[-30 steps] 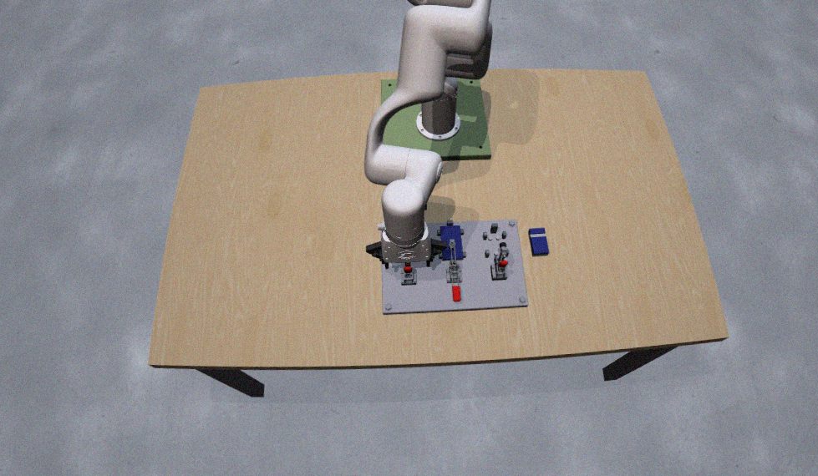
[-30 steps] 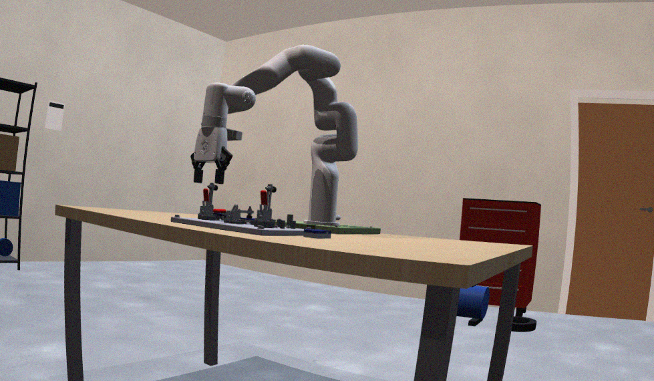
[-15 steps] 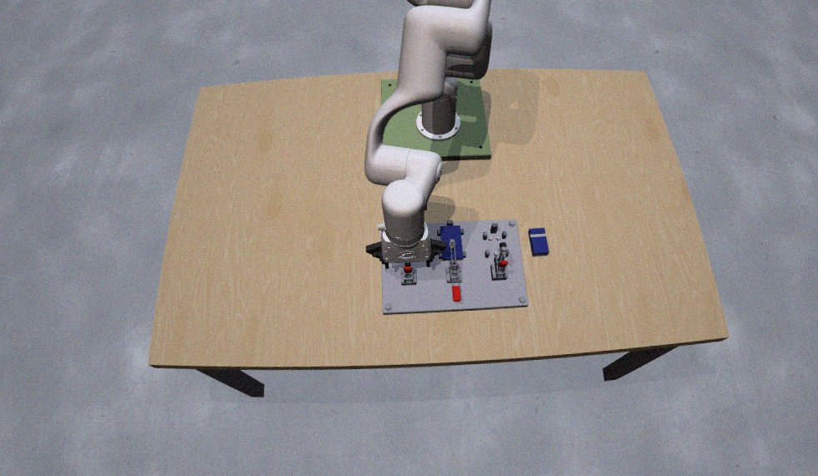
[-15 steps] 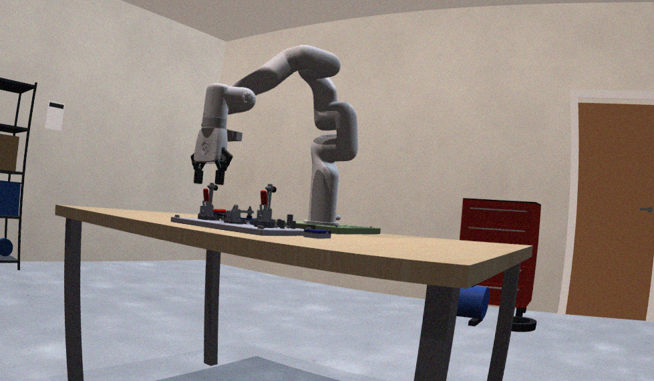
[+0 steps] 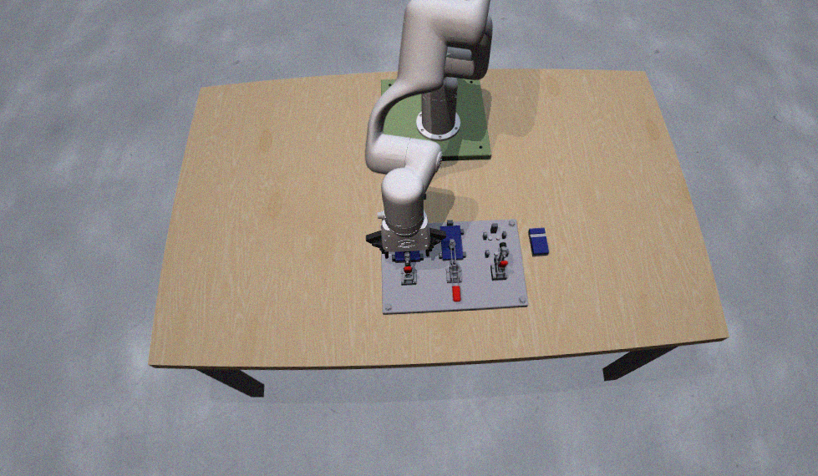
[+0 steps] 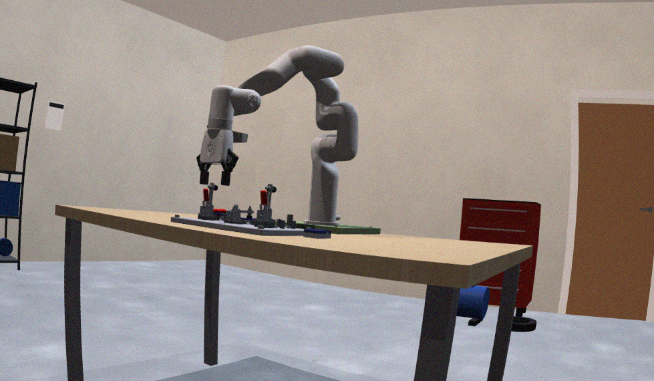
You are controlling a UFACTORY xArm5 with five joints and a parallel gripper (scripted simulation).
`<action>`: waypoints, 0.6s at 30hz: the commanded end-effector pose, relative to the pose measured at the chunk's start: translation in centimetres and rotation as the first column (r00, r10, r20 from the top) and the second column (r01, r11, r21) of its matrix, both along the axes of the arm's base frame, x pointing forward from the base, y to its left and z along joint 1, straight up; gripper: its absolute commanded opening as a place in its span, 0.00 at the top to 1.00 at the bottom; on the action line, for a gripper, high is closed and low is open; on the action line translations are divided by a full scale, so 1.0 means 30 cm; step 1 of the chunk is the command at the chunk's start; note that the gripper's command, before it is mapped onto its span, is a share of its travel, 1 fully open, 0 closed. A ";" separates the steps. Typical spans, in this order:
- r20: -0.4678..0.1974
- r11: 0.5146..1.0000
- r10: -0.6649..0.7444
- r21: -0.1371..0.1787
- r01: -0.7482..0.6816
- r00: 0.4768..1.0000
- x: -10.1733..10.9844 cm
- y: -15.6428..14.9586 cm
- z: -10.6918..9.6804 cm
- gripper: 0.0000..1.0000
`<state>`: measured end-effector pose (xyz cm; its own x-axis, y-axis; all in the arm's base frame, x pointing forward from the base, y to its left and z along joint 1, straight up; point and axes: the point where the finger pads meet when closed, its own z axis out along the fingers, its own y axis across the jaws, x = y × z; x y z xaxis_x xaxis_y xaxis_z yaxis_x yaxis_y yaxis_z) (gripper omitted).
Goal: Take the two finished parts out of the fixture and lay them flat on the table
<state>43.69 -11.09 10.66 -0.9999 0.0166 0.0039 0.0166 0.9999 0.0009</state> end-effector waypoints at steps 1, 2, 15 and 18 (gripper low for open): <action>0.005 1.000 0.000 -0.001 0.000 1.000 -0.025 -0.001 0.006 0.00; 0.005 1.000 0.000 -0.001 0.000 1.000 -0.036 0.000 0.006 0.00; 0.006 1.000 0.000 -0.001 0.000 1.000 -0.155 0.002 0.006 0.00; 0.006 1.000 0.000 -0.001 0.000 1.000 -0.167 0.002 0.006 0.00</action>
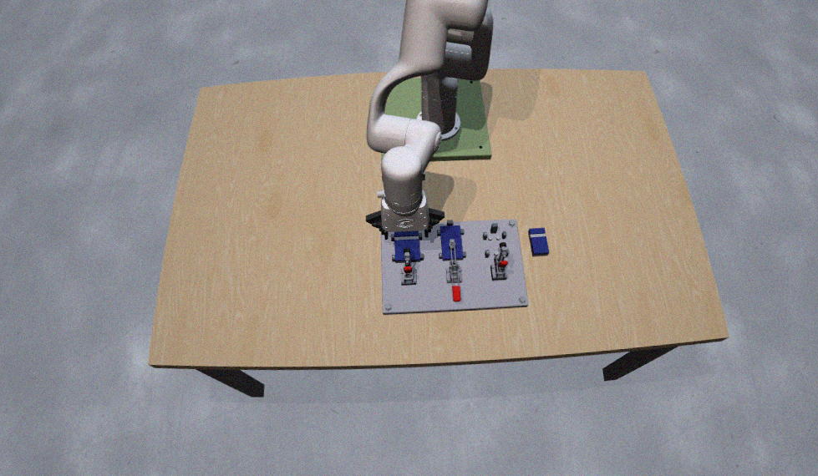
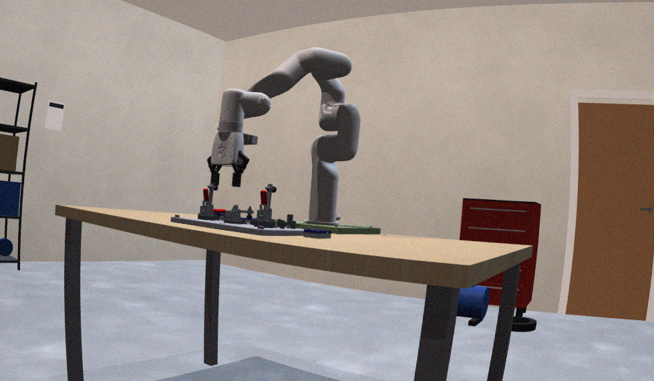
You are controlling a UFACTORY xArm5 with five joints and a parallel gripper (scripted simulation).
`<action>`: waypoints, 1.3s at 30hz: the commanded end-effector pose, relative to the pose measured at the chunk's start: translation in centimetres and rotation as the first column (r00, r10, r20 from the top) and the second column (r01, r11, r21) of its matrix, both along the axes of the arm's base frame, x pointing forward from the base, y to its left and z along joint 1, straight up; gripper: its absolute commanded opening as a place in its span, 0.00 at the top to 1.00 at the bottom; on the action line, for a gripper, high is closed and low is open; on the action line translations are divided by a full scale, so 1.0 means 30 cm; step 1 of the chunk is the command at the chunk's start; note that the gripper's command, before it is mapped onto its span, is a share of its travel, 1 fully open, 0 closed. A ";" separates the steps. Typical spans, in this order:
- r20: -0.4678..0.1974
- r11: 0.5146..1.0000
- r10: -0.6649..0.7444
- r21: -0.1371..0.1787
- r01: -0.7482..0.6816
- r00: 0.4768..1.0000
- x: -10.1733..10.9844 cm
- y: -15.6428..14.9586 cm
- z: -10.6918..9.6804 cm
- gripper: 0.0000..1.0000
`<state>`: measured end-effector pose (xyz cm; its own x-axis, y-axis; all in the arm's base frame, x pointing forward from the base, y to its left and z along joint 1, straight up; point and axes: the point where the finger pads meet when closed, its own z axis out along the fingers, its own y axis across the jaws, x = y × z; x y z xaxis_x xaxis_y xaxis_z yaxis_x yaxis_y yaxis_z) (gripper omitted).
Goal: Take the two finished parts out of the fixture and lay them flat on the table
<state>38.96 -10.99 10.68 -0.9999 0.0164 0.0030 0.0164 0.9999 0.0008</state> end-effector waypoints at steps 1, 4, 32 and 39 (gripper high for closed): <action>0.005 1.000 0.000 -0.001 0.000 1.000 -0.014 -0.001 0.006 0.00; 0.005 1.000 0.000 -0.001 0.000 1.000 -0.023 -0.001 0.006 0.00; 0.005 1.000 0.000 -0.001 0.000 1.000 -0.026 -0.001 -0.095 0.00; 0.005 1.000 0.000 -0.001 0.000 1.000 -0.026 -0.001 -0.153 0.00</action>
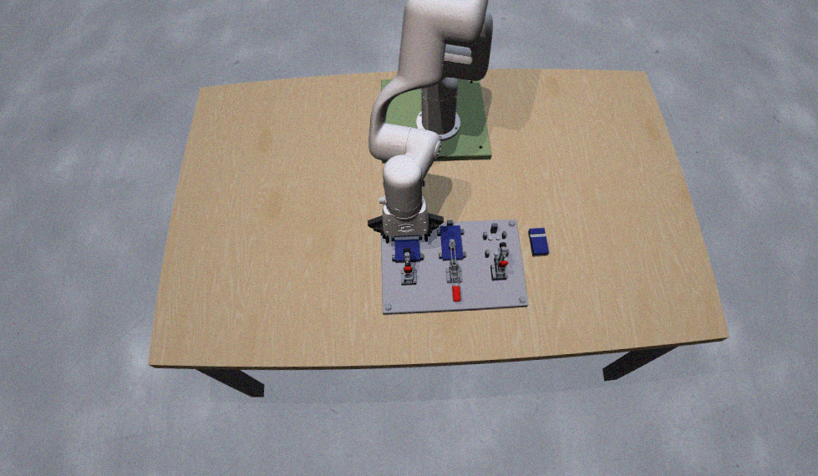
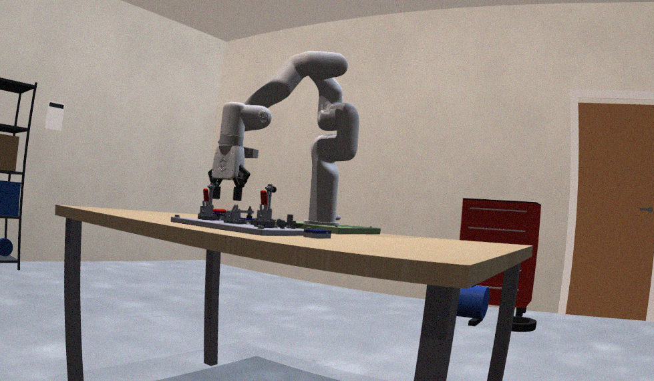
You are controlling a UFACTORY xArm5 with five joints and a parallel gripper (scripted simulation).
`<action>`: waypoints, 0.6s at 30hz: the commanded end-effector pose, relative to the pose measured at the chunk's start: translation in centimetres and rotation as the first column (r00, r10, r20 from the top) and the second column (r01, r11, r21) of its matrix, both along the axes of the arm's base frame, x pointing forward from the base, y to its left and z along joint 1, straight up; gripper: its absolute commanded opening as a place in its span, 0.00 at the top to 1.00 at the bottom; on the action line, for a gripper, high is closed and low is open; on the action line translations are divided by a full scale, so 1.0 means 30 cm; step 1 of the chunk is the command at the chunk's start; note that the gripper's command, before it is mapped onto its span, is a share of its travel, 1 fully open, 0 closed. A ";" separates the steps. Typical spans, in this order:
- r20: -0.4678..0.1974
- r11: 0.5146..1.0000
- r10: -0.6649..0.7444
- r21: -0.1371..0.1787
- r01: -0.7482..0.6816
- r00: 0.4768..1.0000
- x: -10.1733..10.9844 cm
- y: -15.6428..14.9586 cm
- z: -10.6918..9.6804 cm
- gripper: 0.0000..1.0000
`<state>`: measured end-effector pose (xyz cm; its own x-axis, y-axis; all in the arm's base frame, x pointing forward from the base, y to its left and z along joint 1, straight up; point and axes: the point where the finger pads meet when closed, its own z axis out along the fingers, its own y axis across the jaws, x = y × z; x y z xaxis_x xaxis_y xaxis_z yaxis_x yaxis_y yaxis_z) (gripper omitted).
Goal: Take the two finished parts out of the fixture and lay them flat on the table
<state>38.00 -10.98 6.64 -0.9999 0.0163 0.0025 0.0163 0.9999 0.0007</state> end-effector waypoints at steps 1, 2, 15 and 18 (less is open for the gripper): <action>0.004 1.000 0.000 -0.001 0.000 1.000 0.006 -0.002 -0.024 0.00; 0.004 1.000 0.000 -0.001 0.000 1.000 0.006 -0.002 -0.029 0.00; 0.004 1.000 0.000 -0.001 0.000 1.000 0.006 -0.002 -0.043 0.00; 0.004 1.000 0.000 -0.001 0.000 1.000 0.005 -0.002 -0.043 0.00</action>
